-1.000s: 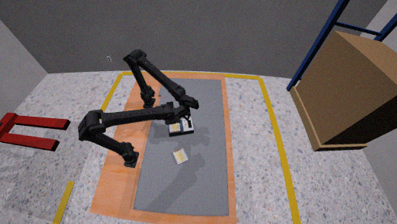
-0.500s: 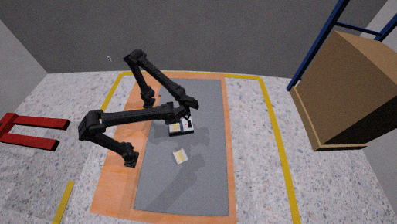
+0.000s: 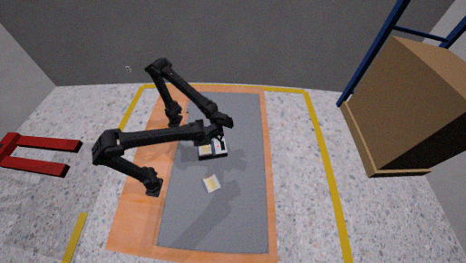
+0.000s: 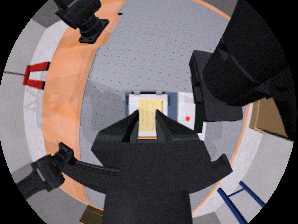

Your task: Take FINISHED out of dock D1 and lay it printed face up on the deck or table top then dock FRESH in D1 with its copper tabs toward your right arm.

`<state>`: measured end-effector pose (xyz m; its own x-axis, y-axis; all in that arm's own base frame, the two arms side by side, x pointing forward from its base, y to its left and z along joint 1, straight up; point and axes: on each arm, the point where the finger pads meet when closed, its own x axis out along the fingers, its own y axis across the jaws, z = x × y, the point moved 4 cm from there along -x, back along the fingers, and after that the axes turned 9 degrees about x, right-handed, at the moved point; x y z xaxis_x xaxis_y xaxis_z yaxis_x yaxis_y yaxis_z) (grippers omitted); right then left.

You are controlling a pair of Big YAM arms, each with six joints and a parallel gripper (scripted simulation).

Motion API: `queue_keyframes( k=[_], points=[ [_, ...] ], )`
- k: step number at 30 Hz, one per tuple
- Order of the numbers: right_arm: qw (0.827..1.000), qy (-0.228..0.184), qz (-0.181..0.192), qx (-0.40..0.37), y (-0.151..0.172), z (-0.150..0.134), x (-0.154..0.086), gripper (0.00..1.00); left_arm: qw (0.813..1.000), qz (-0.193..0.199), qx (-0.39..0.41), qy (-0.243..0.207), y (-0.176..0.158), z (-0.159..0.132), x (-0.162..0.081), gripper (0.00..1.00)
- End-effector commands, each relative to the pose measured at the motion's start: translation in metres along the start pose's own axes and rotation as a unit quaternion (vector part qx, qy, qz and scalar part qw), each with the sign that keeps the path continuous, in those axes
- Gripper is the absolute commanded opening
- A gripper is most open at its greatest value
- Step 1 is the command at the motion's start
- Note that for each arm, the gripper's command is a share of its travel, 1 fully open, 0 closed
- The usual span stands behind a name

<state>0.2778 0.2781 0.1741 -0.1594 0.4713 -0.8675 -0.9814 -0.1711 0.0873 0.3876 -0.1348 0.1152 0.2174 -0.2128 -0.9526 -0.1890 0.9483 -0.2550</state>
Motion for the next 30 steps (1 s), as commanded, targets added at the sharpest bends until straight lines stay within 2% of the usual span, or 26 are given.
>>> queue_keyframes(
  k=[1, 30],
  points=[
    [1.0, -0.004, -0.007, -0.004, -0.014, 0.01, -0.01, 0.98, 0.997, 0.04, -0.016, 0.056, 0.03, -0.03, 0.045, 0.0],
    [1.0, -0.007, -0.011, -0.007, -0.002, 0.001, 0.001, 0.98, 0.997, 0.04, -0.016, 0.056, 0.03, -0.03, 0.045, 0.0]
  ],
)
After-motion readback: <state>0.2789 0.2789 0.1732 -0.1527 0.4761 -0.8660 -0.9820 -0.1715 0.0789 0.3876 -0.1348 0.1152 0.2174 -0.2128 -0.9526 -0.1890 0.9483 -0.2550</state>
